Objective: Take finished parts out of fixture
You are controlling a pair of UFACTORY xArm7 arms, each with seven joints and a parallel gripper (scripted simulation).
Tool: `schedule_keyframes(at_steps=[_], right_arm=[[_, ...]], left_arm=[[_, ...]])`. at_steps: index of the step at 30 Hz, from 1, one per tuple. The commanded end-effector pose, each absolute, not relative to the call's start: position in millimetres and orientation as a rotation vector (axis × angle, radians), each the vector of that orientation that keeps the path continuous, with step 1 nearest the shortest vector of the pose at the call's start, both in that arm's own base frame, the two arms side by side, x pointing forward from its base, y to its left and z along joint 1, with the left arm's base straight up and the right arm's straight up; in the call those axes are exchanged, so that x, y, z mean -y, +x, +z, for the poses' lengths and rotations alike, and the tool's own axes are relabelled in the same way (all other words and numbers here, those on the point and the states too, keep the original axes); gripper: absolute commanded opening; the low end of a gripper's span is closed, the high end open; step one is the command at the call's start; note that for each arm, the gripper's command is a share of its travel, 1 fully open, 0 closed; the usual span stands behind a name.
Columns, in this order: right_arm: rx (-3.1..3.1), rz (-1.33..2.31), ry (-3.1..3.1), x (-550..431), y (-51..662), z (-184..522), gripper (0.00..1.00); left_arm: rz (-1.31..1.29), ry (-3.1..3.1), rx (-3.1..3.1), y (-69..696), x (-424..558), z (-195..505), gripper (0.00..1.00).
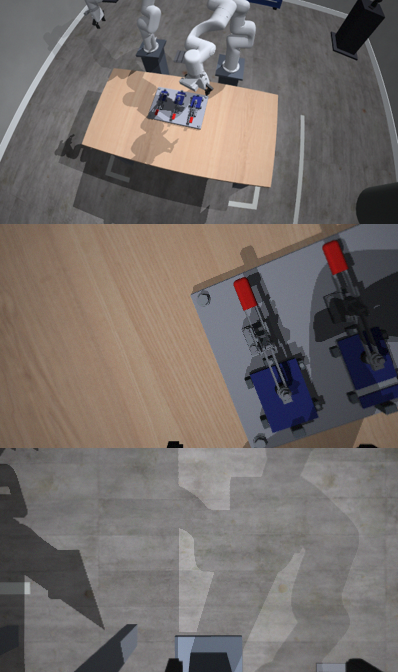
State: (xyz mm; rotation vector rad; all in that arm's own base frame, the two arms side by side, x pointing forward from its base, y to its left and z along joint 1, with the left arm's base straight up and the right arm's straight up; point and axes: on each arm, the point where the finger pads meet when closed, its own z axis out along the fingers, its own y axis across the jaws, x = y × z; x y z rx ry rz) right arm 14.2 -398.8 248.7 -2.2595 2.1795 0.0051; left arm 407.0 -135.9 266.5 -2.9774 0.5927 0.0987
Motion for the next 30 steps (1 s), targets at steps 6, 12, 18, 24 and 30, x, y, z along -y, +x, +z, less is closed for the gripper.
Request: schedule_keyframes(at_steps=[6,12,18,24,30], right_arm=[[-2.181,0.000,-2.261,399.7,14.4,250.0,1.00],[-2.181,0.000,-2.261,399.7,14.4,250.0,1.00],[-2.181,0.000,-2.261,399.7,14.4,250.0,1.00],[-2.181,0.000,-2.261,399.7,14.4,250.0,1.00],[-2.181,0.000,-2.261,399.7,14.4,250.0,1.00]], left_arm=[[0.093,-2.903,-0.967,407.3,146.1,279.8,1.00],[0.091,-2.826,-1.198,406.6,152.5,287.4,1.00],[0.087,-2.738,-1.408,405.7,158.5,294.6,1.00],[0.084,-2.670,-1.544,405.0,162.5,299.4,1.00],[0.076,-2.523,-1.791,403.4,169.9,308.5,1.00]])
